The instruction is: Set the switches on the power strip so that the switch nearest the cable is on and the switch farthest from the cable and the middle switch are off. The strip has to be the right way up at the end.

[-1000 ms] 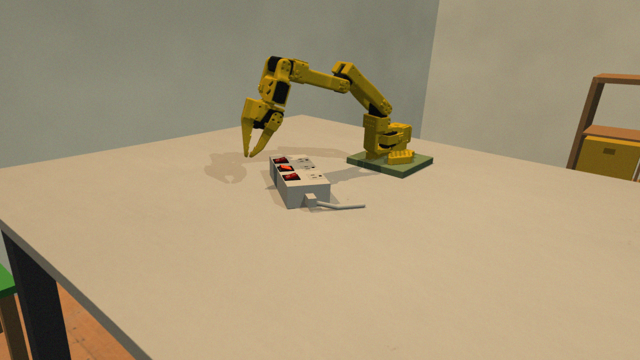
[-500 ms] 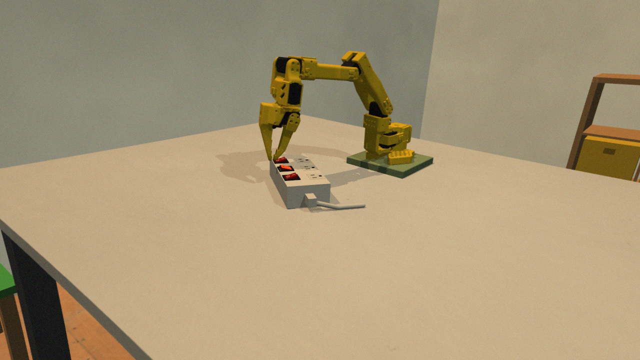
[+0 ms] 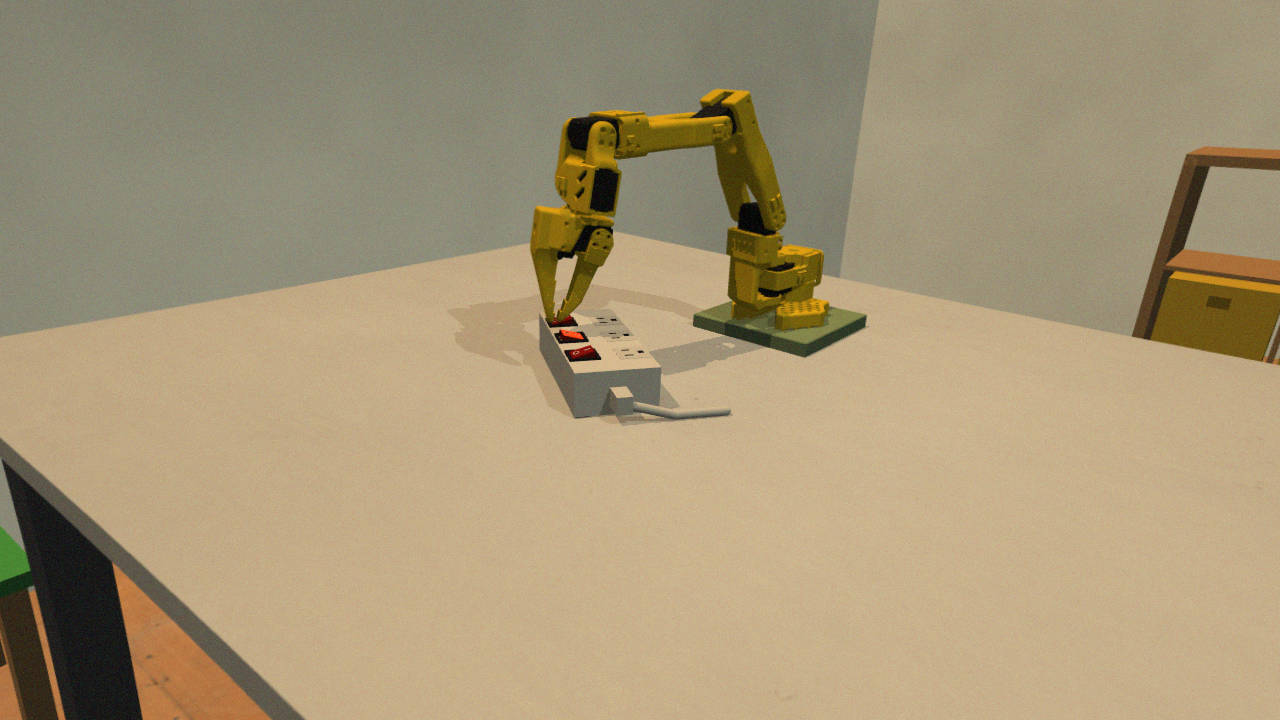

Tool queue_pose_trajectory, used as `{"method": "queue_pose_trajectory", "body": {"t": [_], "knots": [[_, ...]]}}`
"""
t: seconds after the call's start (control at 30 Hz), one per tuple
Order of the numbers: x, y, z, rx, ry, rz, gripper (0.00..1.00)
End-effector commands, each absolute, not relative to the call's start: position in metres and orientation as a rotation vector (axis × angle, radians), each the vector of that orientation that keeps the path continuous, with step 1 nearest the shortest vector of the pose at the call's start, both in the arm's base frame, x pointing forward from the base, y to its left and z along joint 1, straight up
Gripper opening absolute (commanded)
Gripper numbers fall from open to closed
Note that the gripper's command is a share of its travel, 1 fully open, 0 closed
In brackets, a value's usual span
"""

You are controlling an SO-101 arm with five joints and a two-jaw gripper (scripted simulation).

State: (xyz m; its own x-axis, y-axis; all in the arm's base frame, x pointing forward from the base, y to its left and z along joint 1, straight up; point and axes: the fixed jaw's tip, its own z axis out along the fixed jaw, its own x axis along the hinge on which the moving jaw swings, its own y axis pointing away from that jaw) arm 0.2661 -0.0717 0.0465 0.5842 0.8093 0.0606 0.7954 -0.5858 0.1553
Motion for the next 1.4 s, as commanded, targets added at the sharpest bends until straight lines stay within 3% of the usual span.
{"method": "queue_pose_trajectory", "body": {"t": [0.0, 1.37], "knots": [[0.2661, -0.0692, 0.0483, 2.679, 1.390, 0.200, 0.00], [0.2614, -0.0627, 0.0518, 2.667, 1.417, 0.202, 0.00]]}}
